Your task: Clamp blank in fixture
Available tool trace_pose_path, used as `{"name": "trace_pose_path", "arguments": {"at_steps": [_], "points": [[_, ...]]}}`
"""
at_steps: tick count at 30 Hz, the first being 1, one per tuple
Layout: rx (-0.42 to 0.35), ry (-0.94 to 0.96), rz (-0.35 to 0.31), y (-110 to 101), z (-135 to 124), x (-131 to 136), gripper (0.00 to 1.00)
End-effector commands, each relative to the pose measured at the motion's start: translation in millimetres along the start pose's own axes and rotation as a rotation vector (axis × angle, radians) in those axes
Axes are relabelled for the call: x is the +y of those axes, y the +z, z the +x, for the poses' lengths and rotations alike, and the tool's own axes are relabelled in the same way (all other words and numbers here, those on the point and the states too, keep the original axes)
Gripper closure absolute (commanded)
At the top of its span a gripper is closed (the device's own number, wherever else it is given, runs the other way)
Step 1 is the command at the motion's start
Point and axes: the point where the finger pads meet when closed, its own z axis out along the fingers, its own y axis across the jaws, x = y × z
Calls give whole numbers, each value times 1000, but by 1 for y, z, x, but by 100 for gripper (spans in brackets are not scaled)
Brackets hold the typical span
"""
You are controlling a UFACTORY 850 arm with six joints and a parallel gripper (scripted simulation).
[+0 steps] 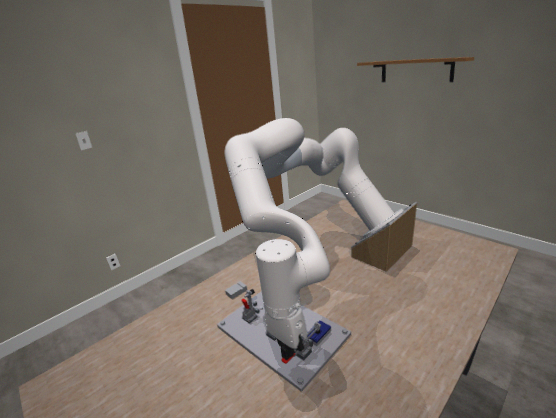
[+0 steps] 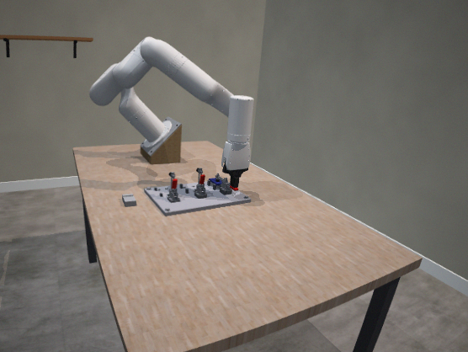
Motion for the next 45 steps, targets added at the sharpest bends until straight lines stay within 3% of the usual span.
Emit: {"name": "trace_pose_path", "arguments": {"at_steps": [1, 15, 30, 41, 42, 45], "points": [[1, 0, 0, -1, 0, 0, 100], [1, 0, 0, -15, 0, 0, 100], [1, 0, 0, -63, 0, 0, 100], [1, 0, 0, -71, 0, 0, 100], [1, 0, 0, -71, 0, 0, 0], [1, 0, 0, -71, 0, 0, 0]]}}
